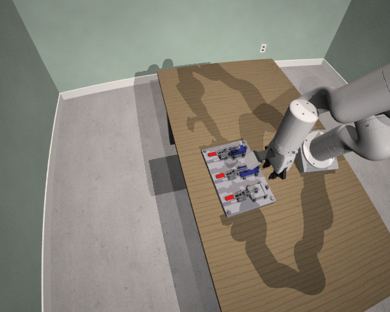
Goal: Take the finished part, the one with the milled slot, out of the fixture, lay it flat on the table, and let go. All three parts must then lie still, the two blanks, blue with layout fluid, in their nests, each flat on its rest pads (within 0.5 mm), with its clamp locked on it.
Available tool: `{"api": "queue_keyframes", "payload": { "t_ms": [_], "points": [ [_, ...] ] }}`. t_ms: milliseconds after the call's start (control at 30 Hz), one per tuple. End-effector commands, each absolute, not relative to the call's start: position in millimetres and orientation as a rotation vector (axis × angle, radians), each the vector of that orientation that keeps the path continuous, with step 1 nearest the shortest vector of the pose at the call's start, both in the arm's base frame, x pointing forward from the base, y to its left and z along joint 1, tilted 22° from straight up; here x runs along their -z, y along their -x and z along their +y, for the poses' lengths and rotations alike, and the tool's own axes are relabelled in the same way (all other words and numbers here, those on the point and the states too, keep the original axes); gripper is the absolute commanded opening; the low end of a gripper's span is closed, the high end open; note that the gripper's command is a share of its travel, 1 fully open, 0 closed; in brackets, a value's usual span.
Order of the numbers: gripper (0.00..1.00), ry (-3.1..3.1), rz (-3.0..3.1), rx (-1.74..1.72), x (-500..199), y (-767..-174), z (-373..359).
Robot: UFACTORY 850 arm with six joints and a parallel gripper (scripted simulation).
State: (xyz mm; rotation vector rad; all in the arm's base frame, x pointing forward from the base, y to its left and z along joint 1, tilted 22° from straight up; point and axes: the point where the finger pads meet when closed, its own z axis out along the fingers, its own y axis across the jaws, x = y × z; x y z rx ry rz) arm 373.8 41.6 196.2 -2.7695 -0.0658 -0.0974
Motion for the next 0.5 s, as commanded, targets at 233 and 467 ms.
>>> {"api": "queue_keyframes", "payload": {
  "t_ms": [233,467],
  "points": [
    [0.47,2.770,-0.060,0.098,-197.3,-374.5,41.2],
    [0.47,2.770,-0.057,0.097,-197.7,-374.4,41.1]
  ]
}}
